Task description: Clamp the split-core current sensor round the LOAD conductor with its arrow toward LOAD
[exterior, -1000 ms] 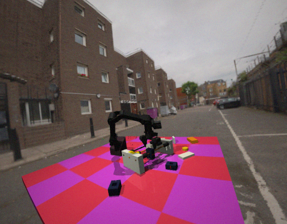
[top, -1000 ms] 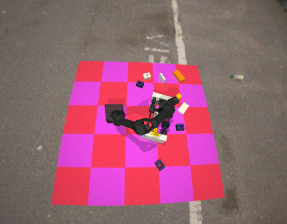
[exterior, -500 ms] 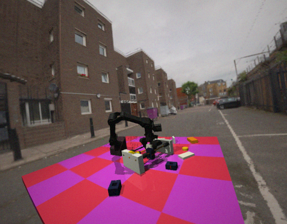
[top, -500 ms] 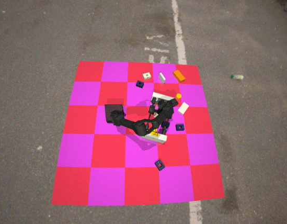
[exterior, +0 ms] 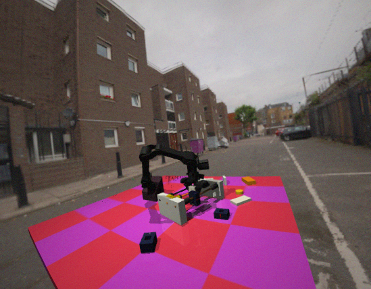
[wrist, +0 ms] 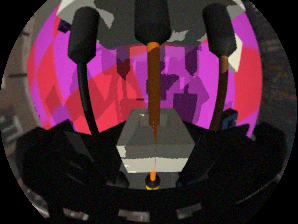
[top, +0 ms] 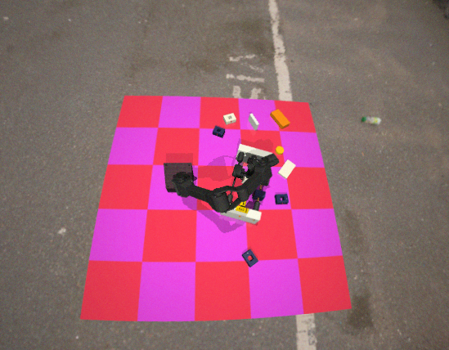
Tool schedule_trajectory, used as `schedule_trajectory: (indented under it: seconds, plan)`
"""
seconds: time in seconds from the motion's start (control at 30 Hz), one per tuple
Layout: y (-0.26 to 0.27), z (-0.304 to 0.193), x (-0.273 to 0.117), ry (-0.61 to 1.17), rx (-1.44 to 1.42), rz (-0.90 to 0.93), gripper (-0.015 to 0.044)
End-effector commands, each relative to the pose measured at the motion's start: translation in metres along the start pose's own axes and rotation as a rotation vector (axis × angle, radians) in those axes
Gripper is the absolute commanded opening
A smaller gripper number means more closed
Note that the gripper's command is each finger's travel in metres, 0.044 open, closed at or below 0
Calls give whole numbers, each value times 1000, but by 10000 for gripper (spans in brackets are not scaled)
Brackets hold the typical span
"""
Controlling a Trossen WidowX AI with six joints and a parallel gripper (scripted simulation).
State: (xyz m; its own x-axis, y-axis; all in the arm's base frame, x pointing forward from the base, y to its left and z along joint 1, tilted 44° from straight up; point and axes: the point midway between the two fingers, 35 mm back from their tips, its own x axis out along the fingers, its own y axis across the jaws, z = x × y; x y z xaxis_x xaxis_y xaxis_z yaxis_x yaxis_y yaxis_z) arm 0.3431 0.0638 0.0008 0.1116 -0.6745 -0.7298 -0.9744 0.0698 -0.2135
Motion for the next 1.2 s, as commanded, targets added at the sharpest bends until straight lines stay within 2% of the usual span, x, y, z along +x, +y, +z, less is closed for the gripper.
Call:
schedule_trajectory:
  seconds: [0.0, 0.3, 0.57, 0.93, 1.17]
  plan:
    - [0, 0, 0, -1, 1, 0, 261]
    - [0, 0, 0, -1, 1, 0, 201]
    - [0, 0, -7, 5, -6, -29, 0]
    - [1, 1, -4, 1, -7, -13, 0]
    - [1, 1, -4, 1, -7, -13, 184]
